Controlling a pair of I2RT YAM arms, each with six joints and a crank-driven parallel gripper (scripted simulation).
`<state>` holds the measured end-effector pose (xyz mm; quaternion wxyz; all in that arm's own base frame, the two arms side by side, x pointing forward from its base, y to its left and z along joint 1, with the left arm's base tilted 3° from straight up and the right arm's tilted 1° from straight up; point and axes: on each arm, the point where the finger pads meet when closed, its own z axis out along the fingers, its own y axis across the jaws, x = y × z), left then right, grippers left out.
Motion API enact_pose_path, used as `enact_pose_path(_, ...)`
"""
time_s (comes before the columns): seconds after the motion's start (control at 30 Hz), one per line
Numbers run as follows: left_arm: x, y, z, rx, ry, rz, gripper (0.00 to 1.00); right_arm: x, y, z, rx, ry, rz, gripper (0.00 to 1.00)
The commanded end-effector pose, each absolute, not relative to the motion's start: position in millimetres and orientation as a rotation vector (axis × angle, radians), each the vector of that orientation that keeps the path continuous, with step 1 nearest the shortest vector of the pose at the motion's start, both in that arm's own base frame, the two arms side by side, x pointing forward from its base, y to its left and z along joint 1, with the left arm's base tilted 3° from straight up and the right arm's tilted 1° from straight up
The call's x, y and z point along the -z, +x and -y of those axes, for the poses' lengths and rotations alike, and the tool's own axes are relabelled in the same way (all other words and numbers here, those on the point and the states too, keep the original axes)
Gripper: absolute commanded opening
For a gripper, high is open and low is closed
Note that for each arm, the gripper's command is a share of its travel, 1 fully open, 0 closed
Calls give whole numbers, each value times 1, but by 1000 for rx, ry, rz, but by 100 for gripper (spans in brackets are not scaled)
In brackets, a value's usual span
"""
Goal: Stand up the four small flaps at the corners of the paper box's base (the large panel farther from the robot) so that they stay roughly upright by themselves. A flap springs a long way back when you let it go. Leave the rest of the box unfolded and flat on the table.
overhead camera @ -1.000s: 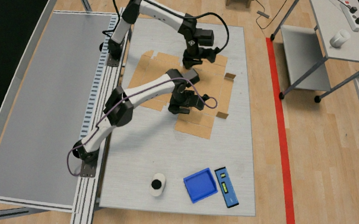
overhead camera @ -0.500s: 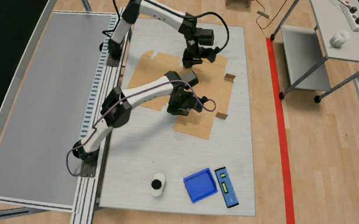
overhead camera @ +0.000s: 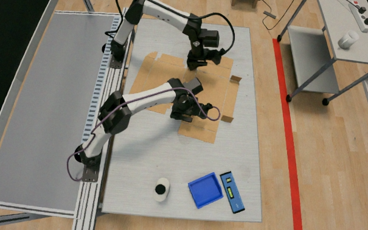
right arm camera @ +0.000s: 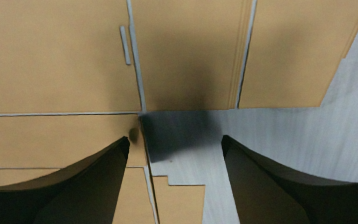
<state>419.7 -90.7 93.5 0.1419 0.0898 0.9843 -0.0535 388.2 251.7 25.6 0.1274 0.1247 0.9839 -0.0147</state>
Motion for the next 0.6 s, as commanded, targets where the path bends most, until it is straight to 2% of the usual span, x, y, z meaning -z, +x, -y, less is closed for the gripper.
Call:
enact_pose_path(0.0,-120,423,96,179,280,-2779,51,-51,395,-258,-75,353,-2818,81)
enact_pose_path(0.37,-121,423,96,179,277,-2779,51,-42,393,-260,-47,354,-2833,81)
enact_pose_path(0.57,-124,424,88,175,271,-2779,51,-68,394,-265,-95,341,-2809,81)
